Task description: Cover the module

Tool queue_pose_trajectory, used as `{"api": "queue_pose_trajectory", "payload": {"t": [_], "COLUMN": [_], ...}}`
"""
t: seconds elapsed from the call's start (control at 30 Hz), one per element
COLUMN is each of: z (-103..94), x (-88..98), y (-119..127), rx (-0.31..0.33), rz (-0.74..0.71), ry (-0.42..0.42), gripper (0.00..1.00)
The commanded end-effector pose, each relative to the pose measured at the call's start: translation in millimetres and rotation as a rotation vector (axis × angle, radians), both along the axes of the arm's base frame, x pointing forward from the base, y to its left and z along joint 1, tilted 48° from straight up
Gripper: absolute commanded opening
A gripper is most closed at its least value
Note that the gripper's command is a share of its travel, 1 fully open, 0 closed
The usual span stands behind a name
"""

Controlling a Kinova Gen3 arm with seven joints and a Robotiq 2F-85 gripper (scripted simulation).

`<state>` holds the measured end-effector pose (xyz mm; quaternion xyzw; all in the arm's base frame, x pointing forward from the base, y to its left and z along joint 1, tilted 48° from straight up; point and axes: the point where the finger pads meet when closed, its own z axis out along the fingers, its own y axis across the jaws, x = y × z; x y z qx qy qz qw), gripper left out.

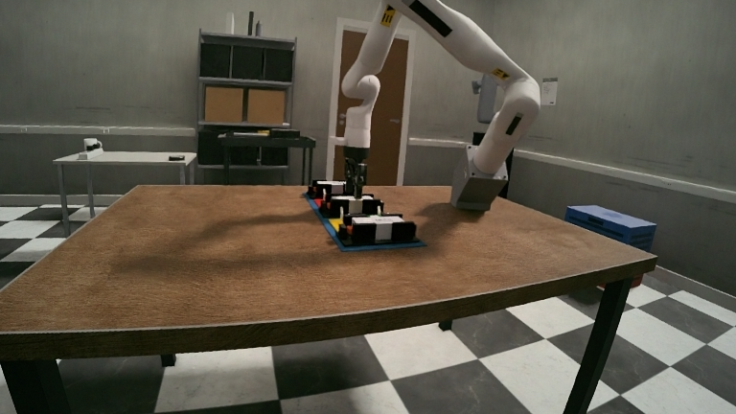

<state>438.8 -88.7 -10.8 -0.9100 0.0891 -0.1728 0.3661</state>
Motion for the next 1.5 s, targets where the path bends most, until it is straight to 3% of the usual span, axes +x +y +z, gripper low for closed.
{"api": "queue_pose_trajectory", "payload": {"t": [0.0,1.47], "z": [-1.8,-19.3], "x": [1.3,11.2], "y": [1,18], "rx": [-0.001,-0.001], "rz": [-0.001,-0.001], "ry": [-0.001,-0.001], "gripper": [1.0,1.0]}}
